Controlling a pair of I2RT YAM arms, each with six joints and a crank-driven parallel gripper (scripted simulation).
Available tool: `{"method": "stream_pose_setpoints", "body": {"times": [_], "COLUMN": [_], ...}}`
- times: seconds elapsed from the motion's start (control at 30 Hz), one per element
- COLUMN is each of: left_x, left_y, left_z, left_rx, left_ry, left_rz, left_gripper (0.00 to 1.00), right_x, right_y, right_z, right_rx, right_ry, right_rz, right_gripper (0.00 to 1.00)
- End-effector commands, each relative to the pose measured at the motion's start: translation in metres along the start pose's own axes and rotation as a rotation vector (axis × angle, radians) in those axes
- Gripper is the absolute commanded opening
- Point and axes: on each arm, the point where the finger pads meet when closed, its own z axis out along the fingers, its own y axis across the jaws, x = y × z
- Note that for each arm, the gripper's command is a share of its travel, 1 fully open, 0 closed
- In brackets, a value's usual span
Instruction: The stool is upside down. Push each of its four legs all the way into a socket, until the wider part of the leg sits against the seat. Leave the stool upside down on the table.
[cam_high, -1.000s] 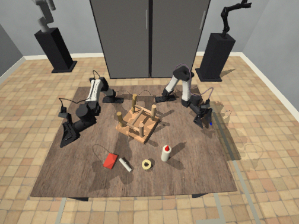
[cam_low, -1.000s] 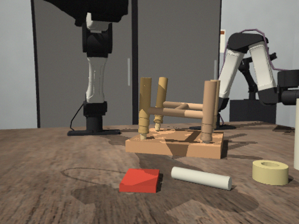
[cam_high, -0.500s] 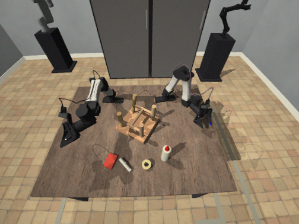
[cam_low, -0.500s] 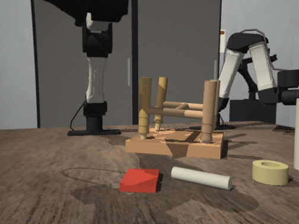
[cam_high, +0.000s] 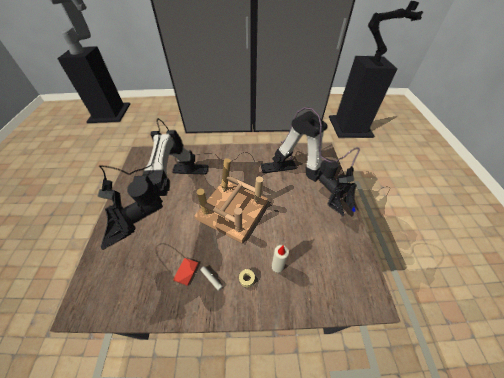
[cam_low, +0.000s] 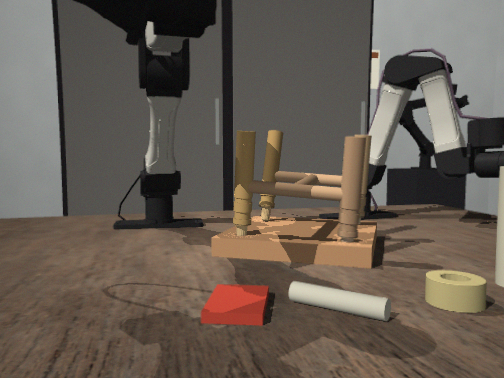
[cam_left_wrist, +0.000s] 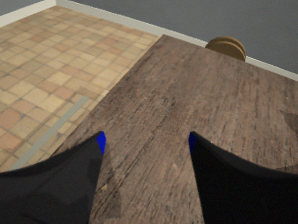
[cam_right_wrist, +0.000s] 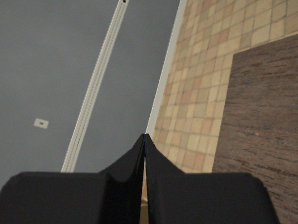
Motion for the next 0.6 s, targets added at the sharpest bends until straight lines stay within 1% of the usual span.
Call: {"method": "stream_pose_setpoints", "body": {"times": [0.0, 0.23, 0.27, 0.57], "left_x": [-0.0042, -0.0042, -0.0042, -0.0042], "left_y": [-0.0003, -0.0003, -0.0003, -0.0003], "left_z": [0.001, 0.001, 0.001, 0.001], "left_rx": [0.002, 0.002, 0.002, 0.002], "left_ry": [-0.011, -0.011, -0.011, -0.011], "left_rz": [0.003, 0.003, 0.003, 0.003], "left_gripper": [0.74, 0.74, 0.74, 0.74], "right_x": [-0.0052, -0.0052, -0.0052, -0.0052], "right_y": [0.0053, 0.0053, 0.0053, 0.0053], "right_z": [-0.0014, -0.0014, -0.0014, -0.0014], "right_rx": [-0.007, -0.007, -0.007, -0.007], "right_ry": [-0.004, -0.004, -0.004, -0.004], "right_rz": [0.013, 0.013, 0.013, 0.013], "right_gripper": [0.0, 0.0, 0.74, 0.74]}}
